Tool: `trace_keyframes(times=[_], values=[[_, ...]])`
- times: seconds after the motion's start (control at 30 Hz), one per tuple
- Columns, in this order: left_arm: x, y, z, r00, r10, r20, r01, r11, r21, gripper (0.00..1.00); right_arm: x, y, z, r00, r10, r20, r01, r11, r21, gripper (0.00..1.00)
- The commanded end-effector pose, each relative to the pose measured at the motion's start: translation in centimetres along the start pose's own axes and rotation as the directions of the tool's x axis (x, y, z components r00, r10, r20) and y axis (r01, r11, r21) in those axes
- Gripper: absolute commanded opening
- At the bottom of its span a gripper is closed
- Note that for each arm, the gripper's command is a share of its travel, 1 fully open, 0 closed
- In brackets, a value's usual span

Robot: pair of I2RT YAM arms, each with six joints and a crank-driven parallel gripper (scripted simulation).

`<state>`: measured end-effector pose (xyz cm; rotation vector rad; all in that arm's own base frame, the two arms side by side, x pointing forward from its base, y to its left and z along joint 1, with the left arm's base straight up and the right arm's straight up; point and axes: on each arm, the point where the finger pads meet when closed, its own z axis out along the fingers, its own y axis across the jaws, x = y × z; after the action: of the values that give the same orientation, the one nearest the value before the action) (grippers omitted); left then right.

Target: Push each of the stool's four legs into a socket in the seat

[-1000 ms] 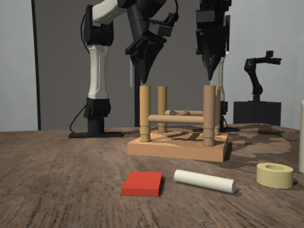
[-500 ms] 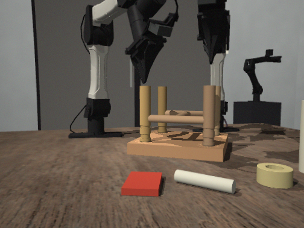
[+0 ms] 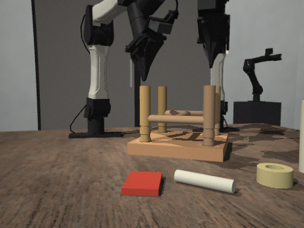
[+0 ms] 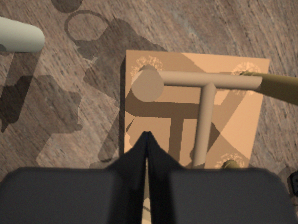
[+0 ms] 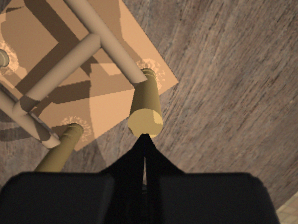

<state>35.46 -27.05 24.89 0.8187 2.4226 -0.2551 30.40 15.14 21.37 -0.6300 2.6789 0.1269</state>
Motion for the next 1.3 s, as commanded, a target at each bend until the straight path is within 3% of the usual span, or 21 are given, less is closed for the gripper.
trace_keyframes(times=[0.0, 0.13, 0.5, 0.57, 0.7, 0.83, 0.9, 0.93, 1.27], values=[[-0.6, -0.2, -0.7, 1.000, -0.003, 0.024, 0.003, 1.000, -0.002, 0.00, -0.1, 0.2, -0.3, 1.000, 0.007, -0.018, -0.007, 1.000, -0.004, 0.00], [-0.6, -0.2, -0.7, 1.000, -0.003, 0.024, 0.003, 1.000, -0.002, 0.00, 0.0, 0.2, 0.3, 1.000, 0.007, -0.023, -0.007, 1.000, -0.004, 0.00], [-0.6, -0.2, -0.7, 1.000, -0.003, 0.024, 0.003, 1.000, -0.002, 0.00, -1.2, 0.2, -4.4, 0.999, 0.007, -0.037, -0.007, 1.000, -0.004, 0.00], [-0.6, -0.2, -0.7, 1.000, -0.003, 0.024, 0.003, 1.000, -0.002, 0.00, -1.8, 0.2, -3.3, 1.000, 0.007, -0.006, -0.007, 1.000, -0.004, 0.00], [-0.6, -0.2, -0.7, 1.000, -0.003, 0.024, 0.003, 1.000, -0.002, 0.00, -1.0, 0.2, -2.7, 0.999, 0.007, -0.046, -0.007, 1.000, -0.004, 0.00], [-0.6, -0.2, -0.7, 1.000, -0.003, 0.024, 0.003, 1.000, -0.002, 0.00, -1.8, 0.2, -4.5, 1.000, 0.007, 0.018, -0.007, 1.000, -0.005, 0.00], [-0.6, -0.2, -0.7, 1.000, -0.003, 0.024, 0.003, 1.000, -0.002, 0.00, -1.8, 0.2, -3.7, 1.000, 0.007, -0.005, -0.007, 1.000, -0.004, 0.00], [-0.5, 1.1, -1.1, 0.999, -0.027, 0.041, 0.028, 0.999, -0.021, 0.00, -1.7, -0.4, -4.7, 0.999, 0.021, 0.037, -0.021, 1.000, 0.007, 0.00], [-1.3, 2.2, -1.1, 0.994, -0.043, 0.097, 0.046, 0.999, -0.030, 0.00, -2.9, -1.1, -4.0, 0.994, 0.035, 0.104, -0.037, 0.999, 0.014, 0.00]])
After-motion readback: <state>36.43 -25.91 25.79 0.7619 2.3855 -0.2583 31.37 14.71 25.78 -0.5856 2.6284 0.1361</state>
